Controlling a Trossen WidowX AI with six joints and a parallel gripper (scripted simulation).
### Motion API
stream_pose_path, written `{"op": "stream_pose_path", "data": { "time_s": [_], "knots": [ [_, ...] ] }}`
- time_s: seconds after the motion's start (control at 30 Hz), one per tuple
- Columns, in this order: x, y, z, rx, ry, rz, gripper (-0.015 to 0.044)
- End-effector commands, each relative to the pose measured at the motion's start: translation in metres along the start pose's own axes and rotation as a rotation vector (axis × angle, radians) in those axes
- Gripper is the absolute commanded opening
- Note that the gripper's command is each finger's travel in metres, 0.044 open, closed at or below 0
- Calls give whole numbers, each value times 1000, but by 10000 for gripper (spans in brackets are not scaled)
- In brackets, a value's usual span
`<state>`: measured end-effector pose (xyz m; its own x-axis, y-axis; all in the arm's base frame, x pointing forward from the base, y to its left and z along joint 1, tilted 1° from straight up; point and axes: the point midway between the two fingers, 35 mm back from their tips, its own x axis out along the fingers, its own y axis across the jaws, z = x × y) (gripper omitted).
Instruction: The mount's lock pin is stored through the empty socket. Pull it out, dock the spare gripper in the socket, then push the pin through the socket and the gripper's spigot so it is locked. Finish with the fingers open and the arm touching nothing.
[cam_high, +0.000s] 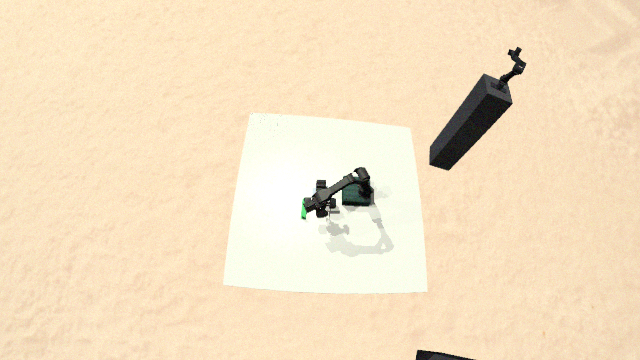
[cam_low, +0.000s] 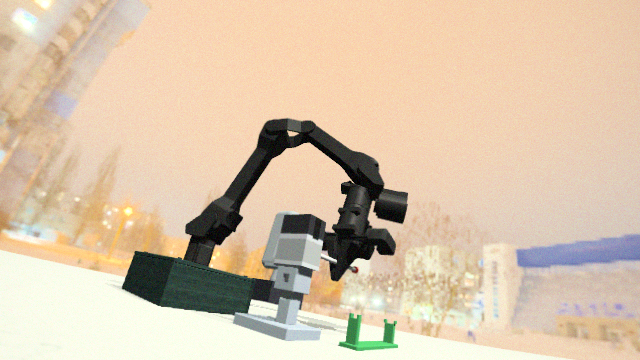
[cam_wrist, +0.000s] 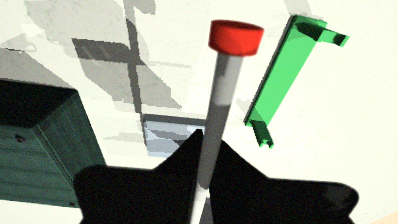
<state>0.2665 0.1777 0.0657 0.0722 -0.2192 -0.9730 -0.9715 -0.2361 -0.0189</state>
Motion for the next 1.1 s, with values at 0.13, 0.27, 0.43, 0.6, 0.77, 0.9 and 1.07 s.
{"op": "stream_pose_path", "data": {
  "time_s": [0.13, 0.27, 0.43, 0.6, 0.77, 0.9, 1.07],
  "knots": [
    [16, 4, 5, 2, -7, -2, 0],
    [39, 4, 11, 2, -8, 0, 0],
    [49, 5, 14, 3, -8, -2, 0],
    [50, 5, 12, 3, -9, -1, 0],
    [49, 5, 7, 4, -9, -1, 0],
    [49, 5, 5, 4, -8, -1, 0],
    [50, 4, 1, 4, -9, 2, 0]
  ]
}}
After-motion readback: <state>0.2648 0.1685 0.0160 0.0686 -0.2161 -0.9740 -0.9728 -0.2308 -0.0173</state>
